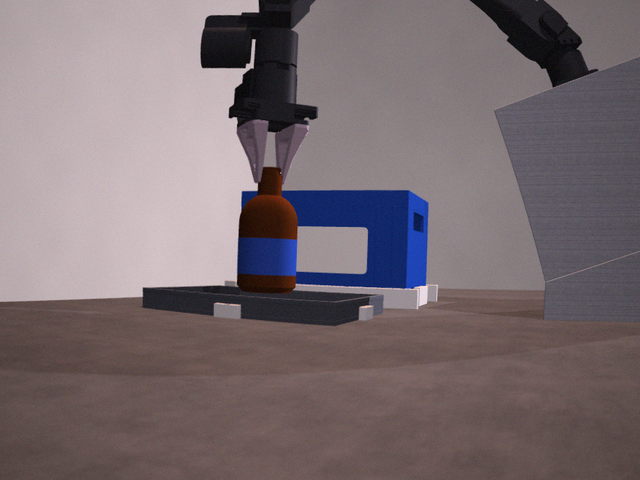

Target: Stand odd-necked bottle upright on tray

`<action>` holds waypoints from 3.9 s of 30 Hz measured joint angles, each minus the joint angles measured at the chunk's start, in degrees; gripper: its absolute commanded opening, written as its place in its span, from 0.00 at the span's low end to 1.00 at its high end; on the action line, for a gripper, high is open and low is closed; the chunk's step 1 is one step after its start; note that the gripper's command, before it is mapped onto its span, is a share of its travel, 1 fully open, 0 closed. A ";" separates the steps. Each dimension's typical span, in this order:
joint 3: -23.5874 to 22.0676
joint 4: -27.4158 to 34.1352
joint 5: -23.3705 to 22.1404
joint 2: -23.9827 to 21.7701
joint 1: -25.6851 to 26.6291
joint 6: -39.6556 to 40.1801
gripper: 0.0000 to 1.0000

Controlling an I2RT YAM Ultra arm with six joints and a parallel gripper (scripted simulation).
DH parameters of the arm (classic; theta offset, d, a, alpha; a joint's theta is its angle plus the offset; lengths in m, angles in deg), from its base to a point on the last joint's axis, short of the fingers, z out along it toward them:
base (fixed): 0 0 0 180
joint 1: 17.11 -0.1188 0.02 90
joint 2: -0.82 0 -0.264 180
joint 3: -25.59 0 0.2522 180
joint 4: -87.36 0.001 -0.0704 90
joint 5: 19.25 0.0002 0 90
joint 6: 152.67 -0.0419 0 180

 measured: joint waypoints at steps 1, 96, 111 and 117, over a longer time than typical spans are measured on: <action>0.00 0.00 0.00 0.00 0.00 0.00 0.00; -0.22 -3.04 -0.07 2.75 0.44 0.44 0.00; -0.22 -3.04 -0.07 2.75 0.44 0.44 0.00; -0.17 -3.10 -0.07 2.69 0.44 0.46 1.00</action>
